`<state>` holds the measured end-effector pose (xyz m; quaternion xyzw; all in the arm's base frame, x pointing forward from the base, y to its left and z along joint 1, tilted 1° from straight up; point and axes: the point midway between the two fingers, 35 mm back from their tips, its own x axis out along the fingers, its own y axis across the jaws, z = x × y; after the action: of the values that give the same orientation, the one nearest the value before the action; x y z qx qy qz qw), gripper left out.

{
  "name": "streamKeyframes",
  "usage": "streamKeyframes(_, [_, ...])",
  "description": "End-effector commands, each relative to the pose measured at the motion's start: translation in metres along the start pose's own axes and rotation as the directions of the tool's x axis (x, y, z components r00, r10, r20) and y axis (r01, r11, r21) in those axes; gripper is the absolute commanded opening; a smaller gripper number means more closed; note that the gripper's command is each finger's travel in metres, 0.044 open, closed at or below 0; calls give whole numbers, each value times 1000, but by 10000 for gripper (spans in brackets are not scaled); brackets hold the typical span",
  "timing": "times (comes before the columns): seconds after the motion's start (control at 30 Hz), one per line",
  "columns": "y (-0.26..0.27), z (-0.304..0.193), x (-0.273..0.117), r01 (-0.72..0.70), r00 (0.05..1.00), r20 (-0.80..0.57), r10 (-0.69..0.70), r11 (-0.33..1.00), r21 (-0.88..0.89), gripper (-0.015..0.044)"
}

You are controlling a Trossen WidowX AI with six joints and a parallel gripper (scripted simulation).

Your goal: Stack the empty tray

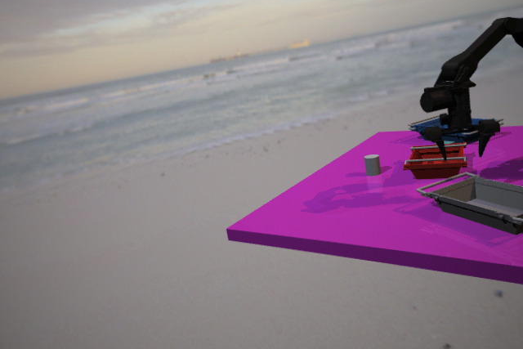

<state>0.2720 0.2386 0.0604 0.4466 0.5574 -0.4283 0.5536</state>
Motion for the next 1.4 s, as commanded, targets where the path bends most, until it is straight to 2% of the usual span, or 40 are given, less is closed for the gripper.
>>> streamKeyframes(0.0, [-44,-43,13,6,1000,-7,-8,965,-263,440])
streamKeyframes(0.13, [-98,-80,26,7,1000,-10,-15,849,-528,440])
streamKeyframes(0.2, [-107,-85,29,7,1000,-11,-16,822,-569,440])
streamKeyframes(0.4, [-107,-86,34,7,1000,-11,-16,822,-569,440])
streamKeyframes(0.93, [-109,-86,111,8,1000,-10,-16,822,-569,440])
streamKeyframes(1.1, [-109,-86,114,8,1000,-10,-17,822,-569,440])
streamKeyframes(1.37, [-109,-86,114,8,1000,-10,-17,822,-569,323])
